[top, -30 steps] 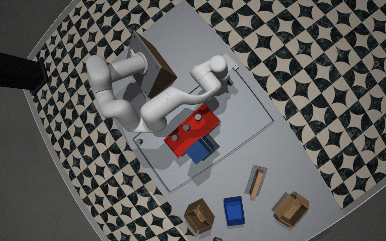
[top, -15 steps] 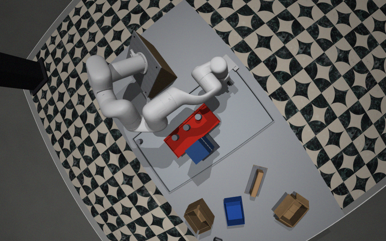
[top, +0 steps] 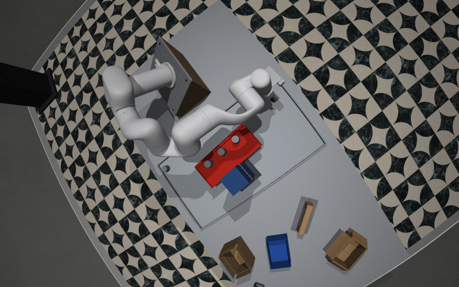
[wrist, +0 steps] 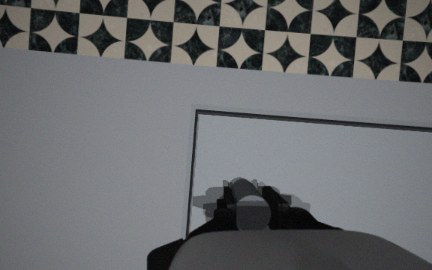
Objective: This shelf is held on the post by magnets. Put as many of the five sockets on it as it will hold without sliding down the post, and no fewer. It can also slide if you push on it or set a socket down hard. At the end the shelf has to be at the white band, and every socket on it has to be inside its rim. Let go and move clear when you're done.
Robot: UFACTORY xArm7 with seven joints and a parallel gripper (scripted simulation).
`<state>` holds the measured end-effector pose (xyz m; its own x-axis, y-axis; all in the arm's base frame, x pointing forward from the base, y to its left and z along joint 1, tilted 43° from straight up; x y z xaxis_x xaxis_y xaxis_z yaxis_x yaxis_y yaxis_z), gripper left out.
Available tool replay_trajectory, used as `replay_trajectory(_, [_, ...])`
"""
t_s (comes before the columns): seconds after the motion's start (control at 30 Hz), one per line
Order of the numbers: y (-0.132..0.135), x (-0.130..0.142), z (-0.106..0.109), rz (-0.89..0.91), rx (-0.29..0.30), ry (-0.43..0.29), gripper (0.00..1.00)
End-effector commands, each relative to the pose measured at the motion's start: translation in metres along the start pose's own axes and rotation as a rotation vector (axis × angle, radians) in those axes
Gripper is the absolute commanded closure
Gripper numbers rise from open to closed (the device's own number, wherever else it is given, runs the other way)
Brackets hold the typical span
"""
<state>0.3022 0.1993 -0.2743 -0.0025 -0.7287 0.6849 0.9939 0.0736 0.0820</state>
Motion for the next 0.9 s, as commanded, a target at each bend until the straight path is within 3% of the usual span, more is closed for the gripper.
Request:
replay_trajectory(0.0, [0.001, -0.001, -0.001, 0.0, 0.001, 0.003, 1.0])
replay_trajectory(0.87, [0.001, -0.002, -0.011, 0.0, 0.001, 0.003, 1.0])
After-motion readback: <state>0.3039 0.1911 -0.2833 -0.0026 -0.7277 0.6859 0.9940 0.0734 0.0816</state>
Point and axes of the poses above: the point where the finger pads meet when closed, its own z axis back along the fingers, its own y axis across the jaws, x = y × z, the point moved 2 cm from there along z, back along the fingers, and after that the axes turned 12 degrees about -z, right-handed, at the moved point
